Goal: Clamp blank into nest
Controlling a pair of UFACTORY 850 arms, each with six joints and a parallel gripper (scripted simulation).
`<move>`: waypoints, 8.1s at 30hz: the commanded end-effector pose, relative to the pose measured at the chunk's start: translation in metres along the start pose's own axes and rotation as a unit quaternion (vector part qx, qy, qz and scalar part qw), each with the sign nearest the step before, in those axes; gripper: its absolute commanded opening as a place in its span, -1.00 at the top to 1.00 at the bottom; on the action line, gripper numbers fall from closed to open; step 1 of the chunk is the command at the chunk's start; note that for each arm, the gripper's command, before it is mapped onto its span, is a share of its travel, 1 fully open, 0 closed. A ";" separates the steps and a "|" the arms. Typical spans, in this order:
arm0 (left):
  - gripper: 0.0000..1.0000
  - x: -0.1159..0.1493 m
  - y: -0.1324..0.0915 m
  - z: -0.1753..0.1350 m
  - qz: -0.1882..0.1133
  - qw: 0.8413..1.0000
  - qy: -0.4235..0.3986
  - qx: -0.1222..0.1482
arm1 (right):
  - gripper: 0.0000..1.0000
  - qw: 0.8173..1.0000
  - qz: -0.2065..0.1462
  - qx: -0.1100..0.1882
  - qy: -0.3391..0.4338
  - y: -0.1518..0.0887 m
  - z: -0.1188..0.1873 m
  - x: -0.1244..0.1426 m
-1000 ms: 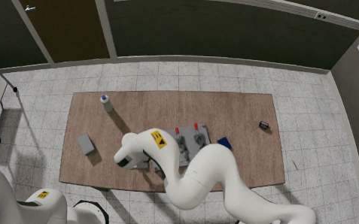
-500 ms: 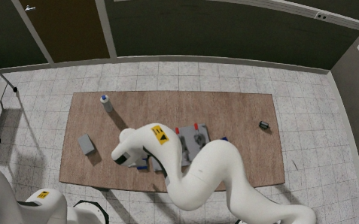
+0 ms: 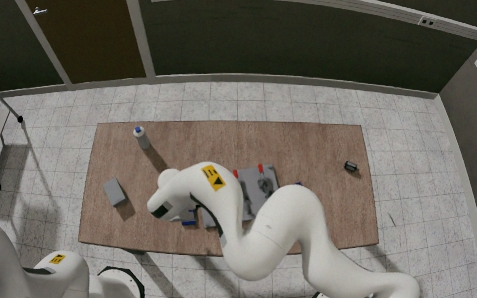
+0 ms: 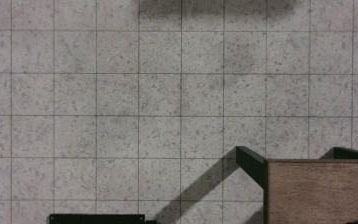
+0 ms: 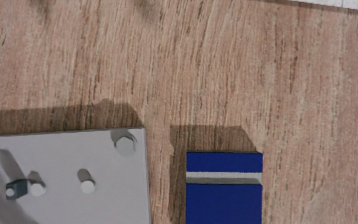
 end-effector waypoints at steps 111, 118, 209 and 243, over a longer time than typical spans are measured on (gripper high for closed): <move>-1.00 0.000 -0.001 0.000 0.001 1.000 0.000 0.000 | -1.00 1.000 -0.001 0.001 0.000 -0.094 -0.040 0.013; -1.00 0.000 -0.001 0.000 0.001 1.000 0.000 0.000 | -1.00 1.000 -0.001 0.001 0.000 -0.094 -0.066 0.021; -1.00 0.000 -0.001 0.000 0.001 1.000 0.000 0.000 | -1.00 0.998 -0.001 0.000 -0.063 -0.094 -0.474 0.141; -1.00 0.000 -0.001 0.000 0.001 1.000 0.000 0.000 | -1.00 0.989 -0.001 0.000 -0.151 -0.094 -0.474 0.141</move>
Point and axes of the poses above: on each arm, the point where the finger pads meet when closed, its own y axis out along the fingers, its own z axis across the jaws, x = y × z, the point moved 1 cm from there along -y, back along the fingers, and after that the axes turned 11 degrees about y, right-handed, at the moved point
